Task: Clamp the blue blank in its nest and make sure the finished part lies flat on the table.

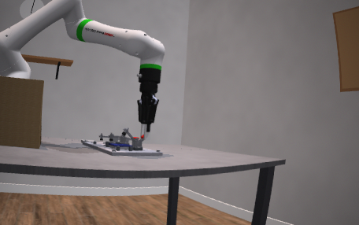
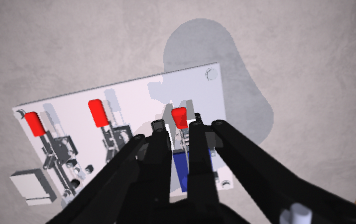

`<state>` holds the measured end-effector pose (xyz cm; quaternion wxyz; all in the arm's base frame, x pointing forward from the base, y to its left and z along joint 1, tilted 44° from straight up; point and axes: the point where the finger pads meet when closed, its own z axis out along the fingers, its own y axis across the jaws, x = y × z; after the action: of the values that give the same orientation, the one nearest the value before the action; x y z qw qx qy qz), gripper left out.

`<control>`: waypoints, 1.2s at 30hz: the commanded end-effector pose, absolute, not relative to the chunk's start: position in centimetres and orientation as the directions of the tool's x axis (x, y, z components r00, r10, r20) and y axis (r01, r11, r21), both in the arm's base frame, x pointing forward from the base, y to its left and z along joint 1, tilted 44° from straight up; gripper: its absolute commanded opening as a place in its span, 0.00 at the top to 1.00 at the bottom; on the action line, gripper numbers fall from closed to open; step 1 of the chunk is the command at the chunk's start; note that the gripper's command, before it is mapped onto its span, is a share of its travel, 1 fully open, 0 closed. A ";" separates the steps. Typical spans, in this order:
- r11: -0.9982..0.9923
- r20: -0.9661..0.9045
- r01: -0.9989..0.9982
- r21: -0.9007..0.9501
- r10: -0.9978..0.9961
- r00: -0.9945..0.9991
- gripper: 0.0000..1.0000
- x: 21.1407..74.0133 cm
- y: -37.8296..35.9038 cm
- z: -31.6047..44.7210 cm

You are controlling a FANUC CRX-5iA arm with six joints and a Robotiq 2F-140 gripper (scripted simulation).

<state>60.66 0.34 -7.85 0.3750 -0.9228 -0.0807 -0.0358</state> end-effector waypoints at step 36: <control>-0.706 0.127 0.176 -0.686 0.122 0.984 1.00 62.2 1.9 -9.1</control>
<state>62.23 1.86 -9.01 0.3748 -0.9229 -0.0804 -0.0366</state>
